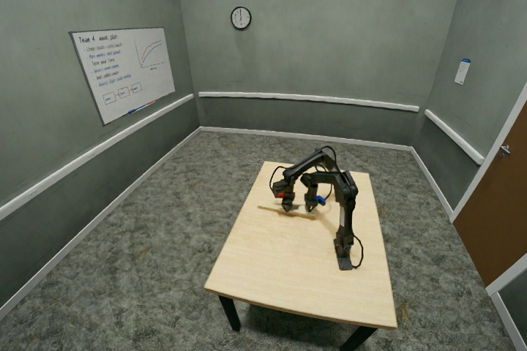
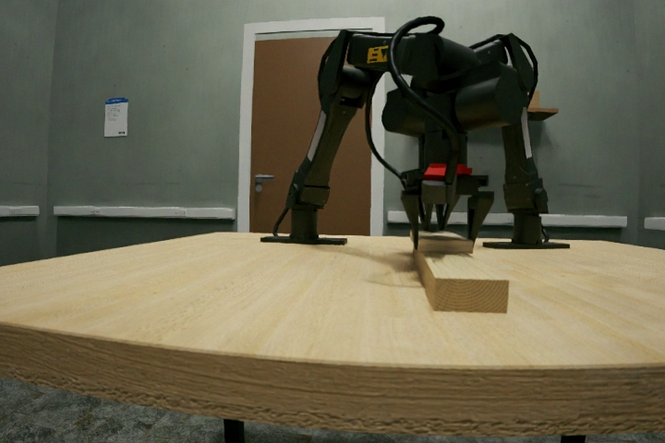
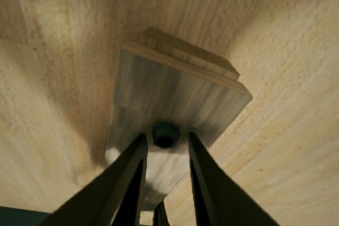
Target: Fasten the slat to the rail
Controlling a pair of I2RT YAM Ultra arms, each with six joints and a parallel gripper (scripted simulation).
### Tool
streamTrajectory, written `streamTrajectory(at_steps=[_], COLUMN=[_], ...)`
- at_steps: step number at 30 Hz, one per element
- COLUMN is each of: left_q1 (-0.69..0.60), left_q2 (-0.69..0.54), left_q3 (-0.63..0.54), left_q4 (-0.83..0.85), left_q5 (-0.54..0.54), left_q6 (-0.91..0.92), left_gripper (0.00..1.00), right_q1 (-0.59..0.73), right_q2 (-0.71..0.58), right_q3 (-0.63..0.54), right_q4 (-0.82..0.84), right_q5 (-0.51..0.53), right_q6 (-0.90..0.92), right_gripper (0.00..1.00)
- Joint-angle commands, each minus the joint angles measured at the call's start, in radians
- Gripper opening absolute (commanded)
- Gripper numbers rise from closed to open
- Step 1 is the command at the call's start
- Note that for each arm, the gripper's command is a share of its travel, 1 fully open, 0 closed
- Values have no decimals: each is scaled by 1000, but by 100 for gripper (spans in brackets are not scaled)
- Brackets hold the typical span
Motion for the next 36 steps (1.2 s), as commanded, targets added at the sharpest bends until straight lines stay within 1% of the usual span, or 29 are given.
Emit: streamTrajectory(at_steps=[1,16,17,19,22,29,31,32,36], left_q1=[0,0,0,1,5,2,2,2,1], left_q2=[-6,-6,-6,-5,-5,-4,-4,-3,-3], left_q3=[4,4,5,10,16,16,16,17,17], left_q4=[0,1,0,-7,-13,-14,-14,-15,-16], left_q5=[0,0,1,5,18,19,19,19,20], left_q6=[0,0,-21,-123,-345,-675,-675,-793,-980], left_gripper=[34,34,34,34,34,34,34,34,34], right_q1=[0,0,0,0,0,0,0,0,0], right_q2=[-9,-9,-9,-9,-9,-9,-9,-9,-9], right_q3=[5,5,5,5,5,5,5,5,5], right_q4=[0,1,1,1,1,1,1,1,1], right_q5=[1,0,0,0,0,0,0,0,0], right_q6=[0,0,0,0,0,0,0,0,0], right_gripper=[72,72,72,72,72,72,72,72,72])
